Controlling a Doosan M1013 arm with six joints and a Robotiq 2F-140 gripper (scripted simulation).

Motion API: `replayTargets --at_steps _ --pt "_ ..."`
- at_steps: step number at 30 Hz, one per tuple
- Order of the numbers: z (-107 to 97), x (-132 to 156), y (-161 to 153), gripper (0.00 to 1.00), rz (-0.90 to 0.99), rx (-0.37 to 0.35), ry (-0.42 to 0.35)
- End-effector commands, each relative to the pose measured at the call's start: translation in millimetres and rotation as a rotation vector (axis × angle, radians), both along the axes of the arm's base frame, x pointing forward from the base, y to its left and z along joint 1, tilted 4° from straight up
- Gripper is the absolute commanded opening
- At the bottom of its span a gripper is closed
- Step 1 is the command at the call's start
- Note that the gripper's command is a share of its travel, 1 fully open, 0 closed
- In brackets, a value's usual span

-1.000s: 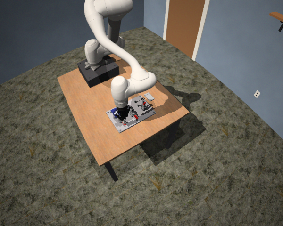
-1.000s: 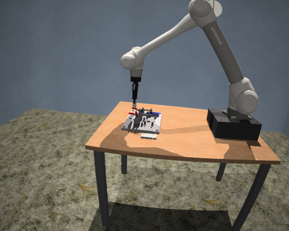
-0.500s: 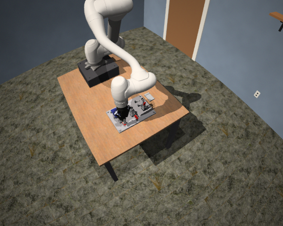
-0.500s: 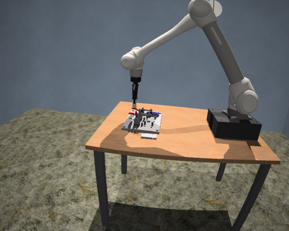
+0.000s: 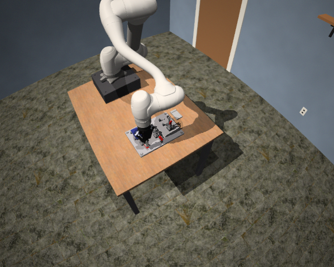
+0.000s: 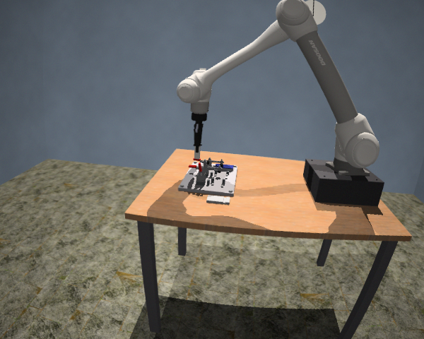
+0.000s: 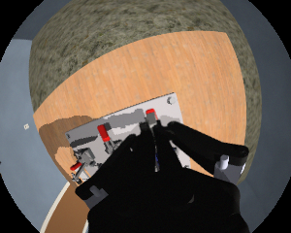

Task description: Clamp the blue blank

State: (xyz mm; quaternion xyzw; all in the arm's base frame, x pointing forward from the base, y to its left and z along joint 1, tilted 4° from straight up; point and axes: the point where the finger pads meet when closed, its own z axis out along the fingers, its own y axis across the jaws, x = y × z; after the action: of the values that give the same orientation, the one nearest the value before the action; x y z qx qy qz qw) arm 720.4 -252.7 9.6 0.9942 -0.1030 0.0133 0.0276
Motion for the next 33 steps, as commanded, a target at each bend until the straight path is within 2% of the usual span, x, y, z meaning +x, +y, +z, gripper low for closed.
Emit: replayTargets --at_steps 1,33 --pt "0.0 -0.1 0.1 0.00 0.000 0.000 0.000" --pt "-4.0 0.0 -0.1 0.00 0.000 0.000 0.000"
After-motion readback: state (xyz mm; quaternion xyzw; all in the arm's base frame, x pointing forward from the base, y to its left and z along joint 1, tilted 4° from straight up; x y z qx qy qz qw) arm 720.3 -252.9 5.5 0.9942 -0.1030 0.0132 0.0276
